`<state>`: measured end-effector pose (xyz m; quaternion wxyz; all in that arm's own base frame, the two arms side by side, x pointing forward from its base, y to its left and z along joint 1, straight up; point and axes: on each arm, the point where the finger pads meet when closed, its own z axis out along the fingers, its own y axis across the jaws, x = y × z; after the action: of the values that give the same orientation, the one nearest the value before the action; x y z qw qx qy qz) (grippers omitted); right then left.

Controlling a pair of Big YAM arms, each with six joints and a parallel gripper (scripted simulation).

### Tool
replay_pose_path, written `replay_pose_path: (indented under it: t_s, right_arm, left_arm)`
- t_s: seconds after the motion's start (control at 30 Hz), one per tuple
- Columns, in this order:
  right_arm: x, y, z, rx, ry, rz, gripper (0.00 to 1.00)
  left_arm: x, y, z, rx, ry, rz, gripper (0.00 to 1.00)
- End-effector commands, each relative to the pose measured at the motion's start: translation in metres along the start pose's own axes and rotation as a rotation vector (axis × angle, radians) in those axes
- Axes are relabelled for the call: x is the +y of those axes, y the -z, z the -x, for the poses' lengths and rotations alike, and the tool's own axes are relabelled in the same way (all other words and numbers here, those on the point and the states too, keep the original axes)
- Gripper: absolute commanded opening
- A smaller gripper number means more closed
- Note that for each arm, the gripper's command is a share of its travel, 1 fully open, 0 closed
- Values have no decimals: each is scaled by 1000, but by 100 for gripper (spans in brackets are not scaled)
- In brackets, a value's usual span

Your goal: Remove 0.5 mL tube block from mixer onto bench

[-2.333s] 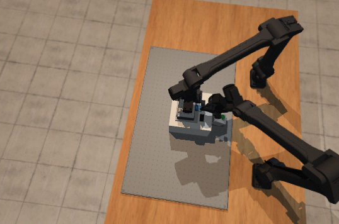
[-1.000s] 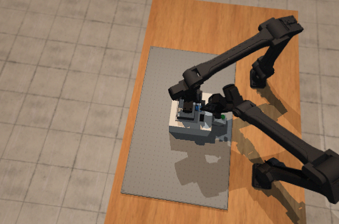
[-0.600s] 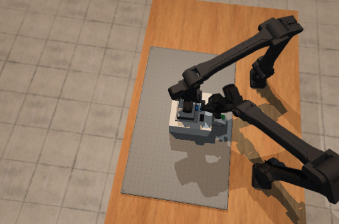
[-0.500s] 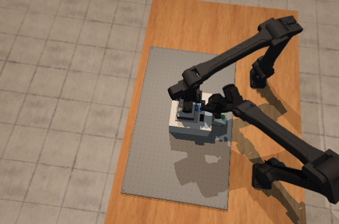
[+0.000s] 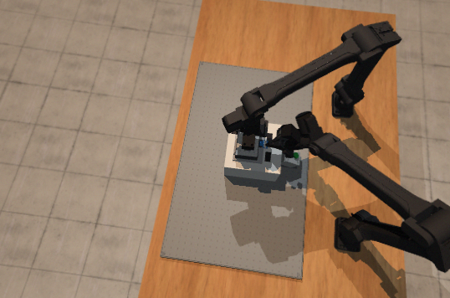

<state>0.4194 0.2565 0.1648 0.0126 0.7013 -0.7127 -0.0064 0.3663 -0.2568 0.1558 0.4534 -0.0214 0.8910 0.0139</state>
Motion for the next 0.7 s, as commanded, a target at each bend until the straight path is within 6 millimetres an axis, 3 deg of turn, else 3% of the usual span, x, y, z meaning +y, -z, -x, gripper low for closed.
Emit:
replay_pose_path:
  t_s: [0.0,0.27,0.5,0.67]
  right_arm:
    - [-6,17,-2,-8,1,5,0]
    - [-7,17,-3,-5,1,0,0]
    - [-12,17,-1,-11,-19,-20,0]
    - [-17,17,1,-18,-29,-40,0]
  left_arm:
    - [-2,2,24,-7,9,5,0]
    - [-13,22,45,-31,42,-30,0]
    - [-18,33,49,-34,37,-39,0]
    - [-12,36,62,-38,52,-25,0]
